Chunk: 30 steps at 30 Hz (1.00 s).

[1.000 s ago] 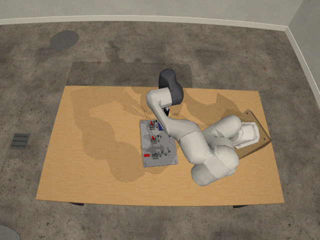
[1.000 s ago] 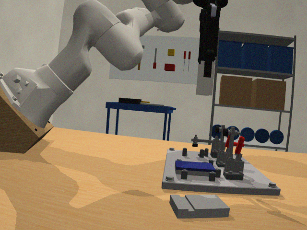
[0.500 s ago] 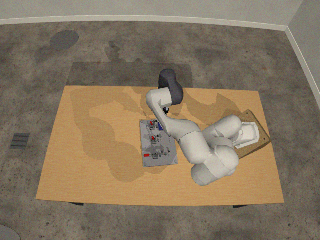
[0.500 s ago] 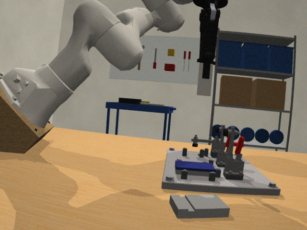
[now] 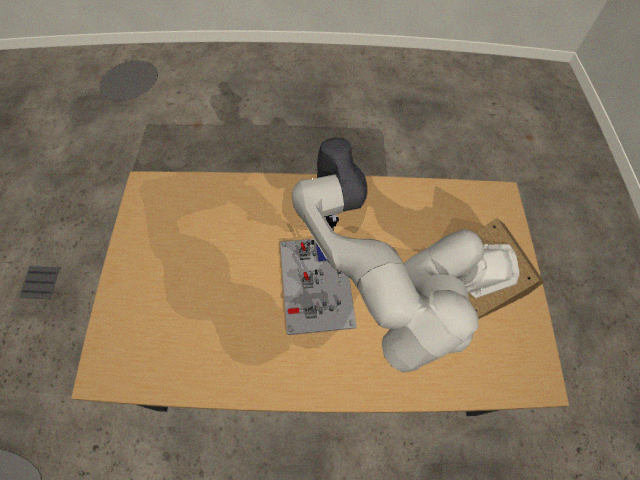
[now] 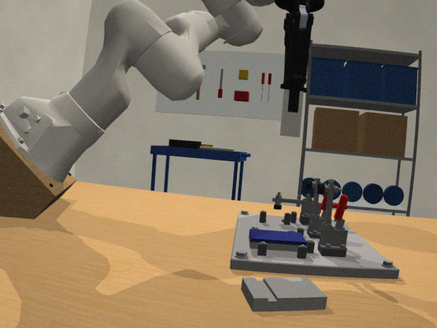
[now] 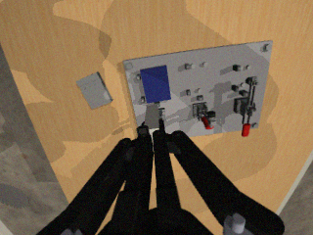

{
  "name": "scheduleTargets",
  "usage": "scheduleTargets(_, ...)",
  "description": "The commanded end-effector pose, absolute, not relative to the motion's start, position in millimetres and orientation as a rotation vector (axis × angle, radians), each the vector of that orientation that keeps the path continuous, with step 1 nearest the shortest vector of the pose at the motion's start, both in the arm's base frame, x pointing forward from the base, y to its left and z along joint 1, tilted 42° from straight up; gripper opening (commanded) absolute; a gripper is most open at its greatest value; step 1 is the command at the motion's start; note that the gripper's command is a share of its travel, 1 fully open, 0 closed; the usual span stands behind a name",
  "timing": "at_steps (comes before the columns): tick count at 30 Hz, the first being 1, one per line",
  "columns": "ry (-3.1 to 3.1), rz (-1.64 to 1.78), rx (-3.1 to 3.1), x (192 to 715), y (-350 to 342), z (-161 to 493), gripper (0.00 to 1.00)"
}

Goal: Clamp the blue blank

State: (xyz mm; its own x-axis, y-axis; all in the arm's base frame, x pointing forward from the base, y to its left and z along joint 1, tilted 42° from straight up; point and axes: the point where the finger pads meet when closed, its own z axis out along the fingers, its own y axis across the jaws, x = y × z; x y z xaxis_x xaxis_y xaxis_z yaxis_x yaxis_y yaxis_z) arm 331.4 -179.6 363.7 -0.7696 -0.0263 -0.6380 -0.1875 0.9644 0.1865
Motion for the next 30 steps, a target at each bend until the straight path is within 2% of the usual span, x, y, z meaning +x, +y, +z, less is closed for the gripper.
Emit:
scheduleTargets(1, 2.431, 0.319, -0.146, 332, -179, 364, 0.00)
scheduleTargets(17, 2.427, 0.319, -0.128, 335, -177, 360, 0.00)
scheduleTargets(26, 2.427, 0.319, -0.128, 397, -151, 287, 0.00)
scheduleTargets(30, 2.427, 0.319, -0.128, 404, -148, 279, 0.00)
